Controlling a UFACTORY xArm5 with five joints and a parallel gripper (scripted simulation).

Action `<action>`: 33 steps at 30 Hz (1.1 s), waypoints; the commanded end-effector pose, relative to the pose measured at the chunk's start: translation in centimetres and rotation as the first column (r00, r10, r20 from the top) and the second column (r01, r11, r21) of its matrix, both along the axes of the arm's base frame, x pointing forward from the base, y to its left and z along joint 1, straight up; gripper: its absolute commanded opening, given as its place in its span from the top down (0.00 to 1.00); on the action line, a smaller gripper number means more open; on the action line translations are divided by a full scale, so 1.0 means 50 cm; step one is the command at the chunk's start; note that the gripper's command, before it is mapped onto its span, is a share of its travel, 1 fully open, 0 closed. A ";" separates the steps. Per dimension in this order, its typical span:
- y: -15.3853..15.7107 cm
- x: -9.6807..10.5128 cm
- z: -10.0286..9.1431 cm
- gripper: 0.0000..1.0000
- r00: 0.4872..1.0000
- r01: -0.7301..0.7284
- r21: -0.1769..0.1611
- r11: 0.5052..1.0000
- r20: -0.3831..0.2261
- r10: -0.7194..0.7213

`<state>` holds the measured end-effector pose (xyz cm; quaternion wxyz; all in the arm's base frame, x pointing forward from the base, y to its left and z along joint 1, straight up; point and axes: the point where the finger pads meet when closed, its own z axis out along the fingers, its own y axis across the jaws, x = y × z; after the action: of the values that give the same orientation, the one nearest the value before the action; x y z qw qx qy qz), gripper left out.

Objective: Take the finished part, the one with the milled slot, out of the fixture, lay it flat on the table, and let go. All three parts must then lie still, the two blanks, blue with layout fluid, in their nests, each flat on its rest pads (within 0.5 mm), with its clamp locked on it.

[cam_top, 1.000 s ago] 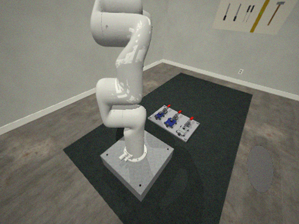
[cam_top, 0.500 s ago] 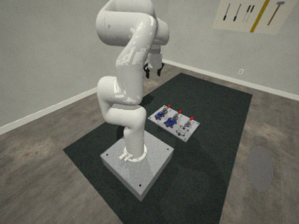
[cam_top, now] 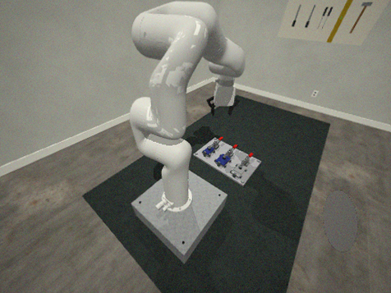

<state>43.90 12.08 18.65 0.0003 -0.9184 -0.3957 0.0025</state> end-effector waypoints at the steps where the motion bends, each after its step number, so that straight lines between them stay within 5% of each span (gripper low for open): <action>1: -0.060 0.006 -0.018 0.00 0.995 0.099 0.002 0.995 0.007 -0.099; 9: -0.208 -0.015 -0.070 0.00 0.936 0.353 0.002 0.936 0.006 -0.353; 17: -0.348 -0.067 -0.124 0.00 0.806 0.592 0.002 0.806 0.005 -0.592; 19: -0.348 -0.067 -0.124 0.00 0.806 0.592 0.002 0.806 0.005 -0.592; 23: -0.408 -0.101 -0.148 0.00 0.723 0.691 0.001 0.723 0.005 -0.691; 32: -0.410 -0.102 -0.149 0.00 0.720 0.694 0.001 0.720 0.005 -0.694; 33: -0.410 -0.102 -0.149 1.00 0.720 0.694 0.001 0.720 0.005 -0.694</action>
<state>38.73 -8.34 11.14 0.0003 -0.9997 -0.0243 0.0014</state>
